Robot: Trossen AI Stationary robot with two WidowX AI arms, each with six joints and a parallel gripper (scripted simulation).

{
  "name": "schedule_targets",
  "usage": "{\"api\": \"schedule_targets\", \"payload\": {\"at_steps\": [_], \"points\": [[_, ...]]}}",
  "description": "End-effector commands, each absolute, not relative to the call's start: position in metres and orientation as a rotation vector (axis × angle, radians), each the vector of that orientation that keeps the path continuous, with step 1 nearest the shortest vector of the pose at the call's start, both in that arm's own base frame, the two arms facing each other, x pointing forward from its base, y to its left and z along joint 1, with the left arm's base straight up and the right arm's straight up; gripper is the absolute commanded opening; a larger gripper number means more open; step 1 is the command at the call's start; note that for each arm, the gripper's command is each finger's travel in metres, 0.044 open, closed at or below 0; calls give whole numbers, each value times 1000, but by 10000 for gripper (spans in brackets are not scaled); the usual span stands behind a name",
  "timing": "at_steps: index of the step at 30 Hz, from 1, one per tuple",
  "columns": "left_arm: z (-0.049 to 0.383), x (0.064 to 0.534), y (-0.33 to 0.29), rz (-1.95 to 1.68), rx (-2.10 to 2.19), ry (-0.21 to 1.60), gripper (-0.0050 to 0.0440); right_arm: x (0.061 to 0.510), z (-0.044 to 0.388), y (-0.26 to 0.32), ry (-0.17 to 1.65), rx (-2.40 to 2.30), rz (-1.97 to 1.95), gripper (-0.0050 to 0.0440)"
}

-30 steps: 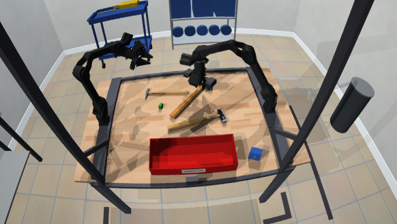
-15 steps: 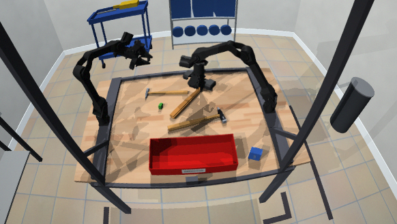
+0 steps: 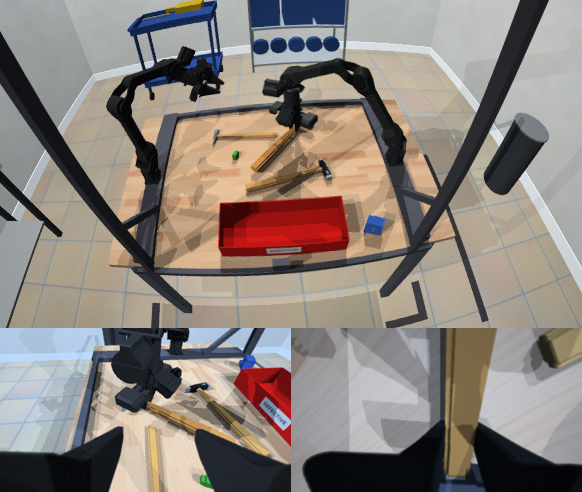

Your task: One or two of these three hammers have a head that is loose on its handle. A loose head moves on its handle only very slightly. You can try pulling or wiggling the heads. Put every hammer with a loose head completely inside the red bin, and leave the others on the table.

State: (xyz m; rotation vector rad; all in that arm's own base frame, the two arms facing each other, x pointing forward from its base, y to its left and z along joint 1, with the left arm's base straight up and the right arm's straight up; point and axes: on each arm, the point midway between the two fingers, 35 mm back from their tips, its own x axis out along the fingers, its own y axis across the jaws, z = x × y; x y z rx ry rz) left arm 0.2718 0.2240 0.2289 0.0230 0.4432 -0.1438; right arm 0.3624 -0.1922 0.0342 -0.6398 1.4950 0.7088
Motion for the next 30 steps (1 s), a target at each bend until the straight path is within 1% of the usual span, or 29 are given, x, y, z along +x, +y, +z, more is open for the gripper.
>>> {"api": "schedule_targets", "payload": {"at_steps": [1, 7, 16, 19, 22, 27, 30], "points": [[254, 281, 207, -170, 83, 384, 268, 373, 108, -198, 1431, -700, 631, 60], [269, 296, 187, -183, 124, 363, 268, 372, 138, -198, 1442, -691, 642, 60], [281, 307, 168, -158, 159, 372, 268, 371, 144, -195, 1450, -681, 648, 60], [284, 309, 165, -150, 167, 374, 268, 367, 150, -181, 1447, -667, 619, 60], [287, 311, 163, -149, 170, 374, 268, 364, 147, -158, 1459, -627, 587, 60], [307, 324, 126, -177, 171, 392, 268, 360, 146, -120, 1473, -562, 527, 60], [310, 326, 117, -184, 168, 399, 268, 359, 145, -112, 1476, -548, 515, 60]]}}
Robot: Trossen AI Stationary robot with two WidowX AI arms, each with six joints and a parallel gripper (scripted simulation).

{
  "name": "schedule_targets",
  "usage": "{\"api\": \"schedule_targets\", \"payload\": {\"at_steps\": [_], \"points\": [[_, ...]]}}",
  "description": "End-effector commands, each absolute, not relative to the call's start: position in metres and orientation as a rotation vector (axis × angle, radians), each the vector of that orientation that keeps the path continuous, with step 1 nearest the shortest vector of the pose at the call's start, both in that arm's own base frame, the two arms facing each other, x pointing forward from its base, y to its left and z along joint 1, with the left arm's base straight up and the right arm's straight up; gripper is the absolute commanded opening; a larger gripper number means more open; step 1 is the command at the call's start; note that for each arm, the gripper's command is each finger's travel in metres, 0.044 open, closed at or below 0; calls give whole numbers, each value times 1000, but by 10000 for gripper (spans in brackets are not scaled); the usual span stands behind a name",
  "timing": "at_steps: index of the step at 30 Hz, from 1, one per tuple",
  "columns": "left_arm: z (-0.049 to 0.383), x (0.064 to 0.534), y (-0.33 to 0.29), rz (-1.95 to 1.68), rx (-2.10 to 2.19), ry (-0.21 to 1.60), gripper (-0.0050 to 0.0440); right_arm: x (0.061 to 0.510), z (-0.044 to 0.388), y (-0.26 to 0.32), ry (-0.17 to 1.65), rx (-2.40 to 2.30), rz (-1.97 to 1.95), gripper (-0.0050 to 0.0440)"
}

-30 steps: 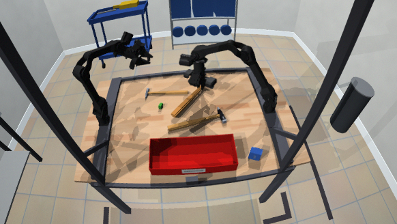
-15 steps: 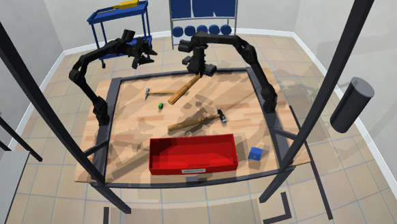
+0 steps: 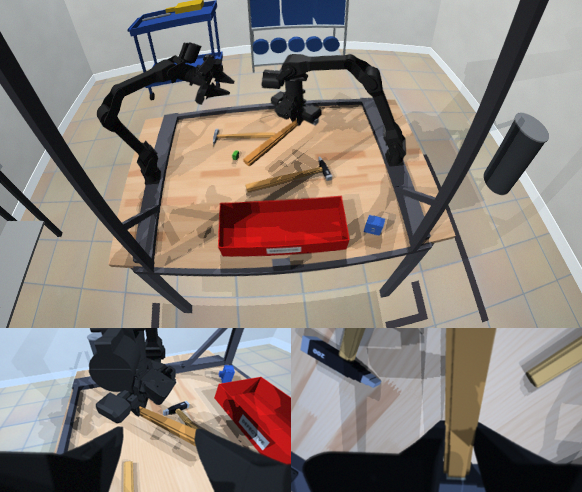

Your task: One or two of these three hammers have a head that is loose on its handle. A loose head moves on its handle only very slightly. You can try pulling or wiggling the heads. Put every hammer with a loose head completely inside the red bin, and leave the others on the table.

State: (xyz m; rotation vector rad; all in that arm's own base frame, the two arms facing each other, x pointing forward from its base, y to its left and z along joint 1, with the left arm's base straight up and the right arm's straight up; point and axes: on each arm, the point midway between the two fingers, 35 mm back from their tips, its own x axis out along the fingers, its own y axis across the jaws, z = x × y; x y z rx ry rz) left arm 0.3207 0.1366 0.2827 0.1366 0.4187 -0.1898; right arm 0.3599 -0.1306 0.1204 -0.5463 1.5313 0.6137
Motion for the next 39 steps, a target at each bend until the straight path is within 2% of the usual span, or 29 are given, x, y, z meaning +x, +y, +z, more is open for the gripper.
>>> {"api": "schedule_targets", "payload": {"at_steps": [1, 14, 16, 29, 39], "points": [[313, 327, 108, -191, 166, 405, 268, 358, 145, -104, 1479, -534, 502, 60], [357, 314, -6, -266, 140, 448, 268, 347, 141, 1, 1511, -355, 334, 60], [357, 314, -6, -266, 140, 448, 268, 347, 141, 1, 1511, -355, 334, 60], [399, 250, -81, -330, 95, 432, 268, 340, 135, 110, 1542, -168, 169, 60], [410, 226, -94, -352, 73, 426, 268, 333, 134, 175, 1546, -59, 65, 60]]}}
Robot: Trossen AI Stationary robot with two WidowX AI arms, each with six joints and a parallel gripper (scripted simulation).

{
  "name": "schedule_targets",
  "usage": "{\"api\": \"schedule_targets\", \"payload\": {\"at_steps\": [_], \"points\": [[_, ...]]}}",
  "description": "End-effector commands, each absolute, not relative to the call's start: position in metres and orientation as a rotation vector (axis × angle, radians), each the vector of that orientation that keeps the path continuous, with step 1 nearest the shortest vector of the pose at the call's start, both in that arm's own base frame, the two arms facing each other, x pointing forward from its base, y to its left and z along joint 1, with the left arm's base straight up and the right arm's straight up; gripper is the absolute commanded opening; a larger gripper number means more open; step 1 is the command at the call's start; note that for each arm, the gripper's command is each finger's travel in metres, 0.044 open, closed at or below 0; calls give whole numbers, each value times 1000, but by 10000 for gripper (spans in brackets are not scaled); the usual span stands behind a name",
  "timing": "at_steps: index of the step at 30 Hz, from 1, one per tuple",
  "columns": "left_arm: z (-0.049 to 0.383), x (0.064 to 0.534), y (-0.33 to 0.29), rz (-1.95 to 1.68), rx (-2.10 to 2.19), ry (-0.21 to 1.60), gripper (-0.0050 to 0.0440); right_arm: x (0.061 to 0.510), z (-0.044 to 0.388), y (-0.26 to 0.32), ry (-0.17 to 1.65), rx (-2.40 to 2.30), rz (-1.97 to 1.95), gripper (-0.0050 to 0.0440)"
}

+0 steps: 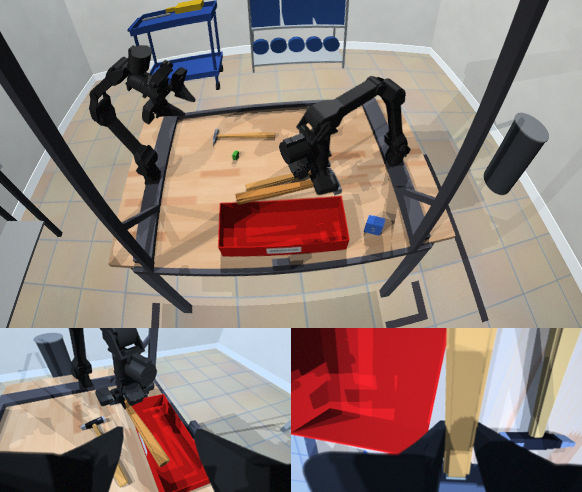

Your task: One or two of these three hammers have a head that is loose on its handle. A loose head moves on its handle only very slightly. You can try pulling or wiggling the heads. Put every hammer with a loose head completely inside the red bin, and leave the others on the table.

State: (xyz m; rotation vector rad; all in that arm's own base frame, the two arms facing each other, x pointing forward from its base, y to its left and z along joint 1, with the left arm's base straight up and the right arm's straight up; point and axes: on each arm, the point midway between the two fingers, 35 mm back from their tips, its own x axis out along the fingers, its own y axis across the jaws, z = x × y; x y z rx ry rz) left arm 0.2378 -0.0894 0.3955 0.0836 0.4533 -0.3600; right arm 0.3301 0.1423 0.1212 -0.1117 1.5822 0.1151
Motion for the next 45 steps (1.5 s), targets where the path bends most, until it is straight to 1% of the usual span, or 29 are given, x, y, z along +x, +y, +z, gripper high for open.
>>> {"api": "schedule_targets", "payload": {"at_steps": [1, 7, 9, 18, 24, 26, 28, 35, 42, 45], "points": [[410, 226, -94, -353, 73, 426, 268, 332, 134, 183, 1545, -47, 51, 60], [409, 226, -95, -353, 73, 429, 268, 327, 134, 224, 1545, 22, -14, 60], [409, 226, -95, -353, 73, 429, 268, 326, 134, 230, 1545, 32, -23, 60], [410, 227, -95, -354, 74, 427, 268, 327, 136, 229, 1541, 36, -22, 60], [379, 239, -99, -351, 98, 508, 268, 327, 136, 229, 1543, 36, -22, 60], [370, 243, -101, -352, 107, 529, 268, 327, 128, 229, 1547, 33, -23, 60], [370, 243, -101, -352, 107, 529, 268, 327, 128, 229, 1547, 33, -23, 60], [342, 256, -107, -354, 125, 573, 268, 327, 91, 228, 1561, 23, -30, 60], [320, 268, -112, -358, 139, 596, 268, 328, 66, 228, 1560, 24, -30, 60], [317, 270, -113, -358, 141, 598, 268, 328, 63, 228, 1560, 24, -30, 60]]}}
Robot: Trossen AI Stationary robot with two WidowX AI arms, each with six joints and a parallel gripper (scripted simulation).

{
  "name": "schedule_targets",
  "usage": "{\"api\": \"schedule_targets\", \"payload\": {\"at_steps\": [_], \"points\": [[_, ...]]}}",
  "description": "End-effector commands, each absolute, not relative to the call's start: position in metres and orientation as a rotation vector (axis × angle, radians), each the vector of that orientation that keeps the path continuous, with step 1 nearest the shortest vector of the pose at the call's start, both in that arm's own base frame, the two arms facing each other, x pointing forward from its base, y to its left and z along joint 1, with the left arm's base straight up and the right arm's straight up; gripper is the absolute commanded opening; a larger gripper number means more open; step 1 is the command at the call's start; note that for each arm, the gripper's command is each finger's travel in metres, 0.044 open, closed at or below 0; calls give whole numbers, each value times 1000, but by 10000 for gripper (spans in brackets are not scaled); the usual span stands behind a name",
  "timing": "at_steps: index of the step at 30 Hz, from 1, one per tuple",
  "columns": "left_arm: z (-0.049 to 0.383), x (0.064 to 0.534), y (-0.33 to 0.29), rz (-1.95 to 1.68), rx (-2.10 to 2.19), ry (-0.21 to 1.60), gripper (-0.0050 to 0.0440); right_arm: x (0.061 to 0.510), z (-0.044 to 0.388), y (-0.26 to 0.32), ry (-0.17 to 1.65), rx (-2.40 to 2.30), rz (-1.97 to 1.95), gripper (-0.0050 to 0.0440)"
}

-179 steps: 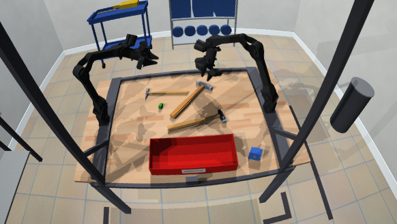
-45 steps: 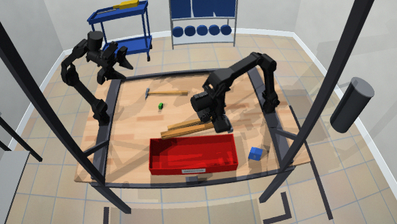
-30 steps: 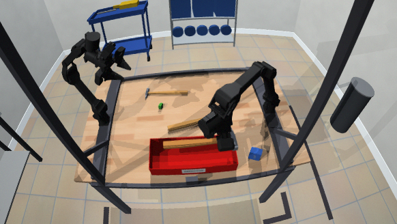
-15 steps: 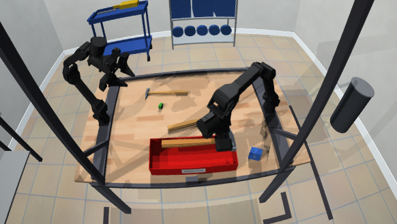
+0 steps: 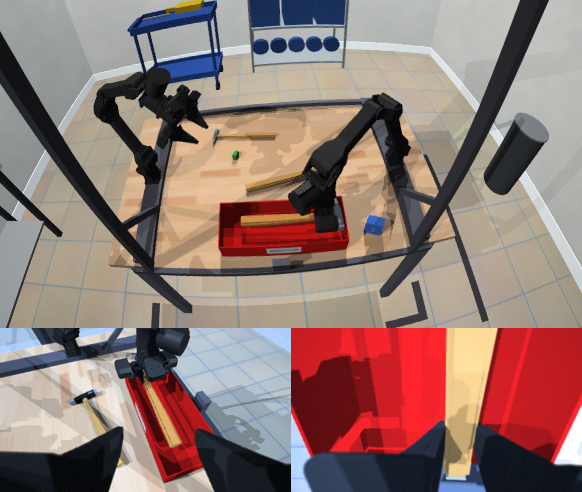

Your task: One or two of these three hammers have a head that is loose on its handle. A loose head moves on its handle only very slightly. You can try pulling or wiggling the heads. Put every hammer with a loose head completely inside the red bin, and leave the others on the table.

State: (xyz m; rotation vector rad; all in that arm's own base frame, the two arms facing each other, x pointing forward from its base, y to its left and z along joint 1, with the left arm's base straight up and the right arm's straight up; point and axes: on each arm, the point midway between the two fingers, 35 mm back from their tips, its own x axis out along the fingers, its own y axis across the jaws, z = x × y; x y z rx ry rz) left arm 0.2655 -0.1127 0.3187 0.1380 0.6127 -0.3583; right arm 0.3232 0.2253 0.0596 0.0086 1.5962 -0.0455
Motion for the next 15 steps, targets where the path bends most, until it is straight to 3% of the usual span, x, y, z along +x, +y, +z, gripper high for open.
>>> {"api": "schedule_targets", "payload": {"at_steps": [1, 15], "points": [[314, 271, -114, -359, 143, 599, 268, 328, 62, 229, 1556, 27, -27, 60], [288, 290, -121, -366, 157, 585, 268, 331, 63, 231, 1543, 36, -17, 60]]}}
